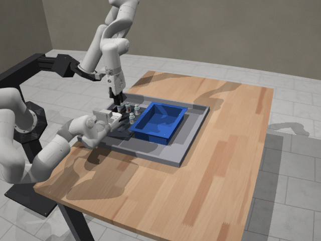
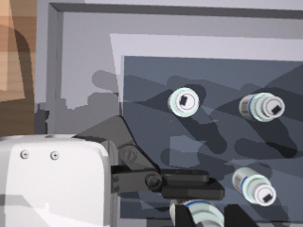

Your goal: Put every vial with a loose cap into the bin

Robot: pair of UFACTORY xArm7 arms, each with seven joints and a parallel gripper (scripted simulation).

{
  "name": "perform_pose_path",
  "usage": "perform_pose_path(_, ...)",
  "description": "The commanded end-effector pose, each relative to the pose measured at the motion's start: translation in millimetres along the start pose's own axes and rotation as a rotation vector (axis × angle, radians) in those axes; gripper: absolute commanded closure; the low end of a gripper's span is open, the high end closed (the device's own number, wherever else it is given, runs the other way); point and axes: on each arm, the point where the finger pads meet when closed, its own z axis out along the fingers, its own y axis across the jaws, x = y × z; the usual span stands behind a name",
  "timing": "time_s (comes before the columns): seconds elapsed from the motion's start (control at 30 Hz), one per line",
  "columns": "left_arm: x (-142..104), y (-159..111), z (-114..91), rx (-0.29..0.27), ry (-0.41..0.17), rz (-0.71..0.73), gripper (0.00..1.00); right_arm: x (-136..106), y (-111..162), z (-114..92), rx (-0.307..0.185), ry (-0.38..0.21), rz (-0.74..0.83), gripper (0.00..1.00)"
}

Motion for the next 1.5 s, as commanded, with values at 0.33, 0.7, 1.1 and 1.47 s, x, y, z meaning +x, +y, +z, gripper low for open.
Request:
perform_pose_path(0.33, 0.2, -2.8, -1.9, 0.006, -0.002, 0.001, 0.77, 2.4, 0.3, 0.8, 0.001, 0.003, -0.003, 1.00)
perform_pose_path(0.7, -0.3, -2.4, -2.1, -0.003, 0.005, -0.024, 0.77, 2.5, 0.4, 0.4, 0.001, 0.002, -0.003, 1.00)
perform_pose_path(1.1, -0.3, -2.9, -2.5, -0.008, 0.009, -0.053, 0.77, 2.8, 0.4, 0.3, 0.001, 0.003, -0.003, 1.00)
perform_pose_path(1.47, 0.1, -2.8, -2.1, -0.012, 0.012, -0.127, 0.77, 2.8, 0.5, 0.6, 0.001, 0.003, -0.003, 1.00)
